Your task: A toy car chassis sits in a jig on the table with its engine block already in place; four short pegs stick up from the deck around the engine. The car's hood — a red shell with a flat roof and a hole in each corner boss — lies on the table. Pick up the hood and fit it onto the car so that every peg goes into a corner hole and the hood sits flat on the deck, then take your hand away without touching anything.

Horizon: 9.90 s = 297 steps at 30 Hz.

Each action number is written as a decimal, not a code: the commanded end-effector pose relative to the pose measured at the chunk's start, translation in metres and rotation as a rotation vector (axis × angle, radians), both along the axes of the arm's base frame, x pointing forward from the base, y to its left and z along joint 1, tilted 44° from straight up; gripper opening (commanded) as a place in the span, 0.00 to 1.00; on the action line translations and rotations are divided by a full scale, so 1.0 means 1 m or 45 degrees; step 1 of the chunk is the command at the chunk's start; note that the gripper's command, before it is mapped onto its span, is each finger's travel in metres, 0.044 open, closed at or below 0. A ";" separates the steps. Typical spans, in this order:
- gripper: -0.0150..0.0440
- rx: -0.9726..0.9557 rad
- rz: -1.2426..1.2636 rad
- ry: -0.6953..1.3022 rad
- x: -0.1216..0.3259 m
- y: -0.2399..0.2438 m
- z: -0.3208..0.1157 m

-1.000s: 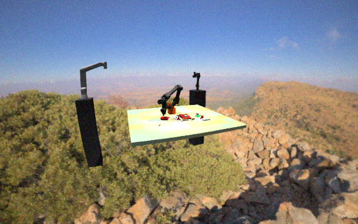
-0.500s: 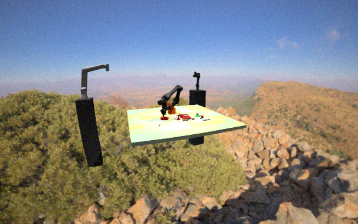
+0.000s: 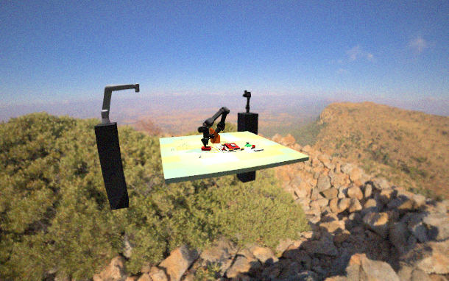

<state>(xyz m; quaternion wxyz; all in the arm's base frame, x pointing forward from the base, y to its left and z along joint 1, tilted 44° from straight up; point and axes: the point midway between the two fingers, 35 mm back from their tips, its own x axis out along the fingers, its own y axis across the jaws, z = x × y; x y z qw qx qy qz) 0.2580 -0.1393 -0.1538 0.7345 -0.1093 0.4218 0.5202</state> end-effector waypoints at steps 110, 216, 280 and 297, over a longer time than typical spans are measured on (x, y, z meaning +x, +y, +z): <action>0.25 0.000 0.000 0.006 -0.009 -0.047 0.051; 0.25 0.171 -1.077 1.009 0.083 0.174 0.204; 0.25 0.171 -1.077 1.010 0.083 0.183 0.194; 0.25 0.170 -1.077 1.008 0.082 0.178 0.199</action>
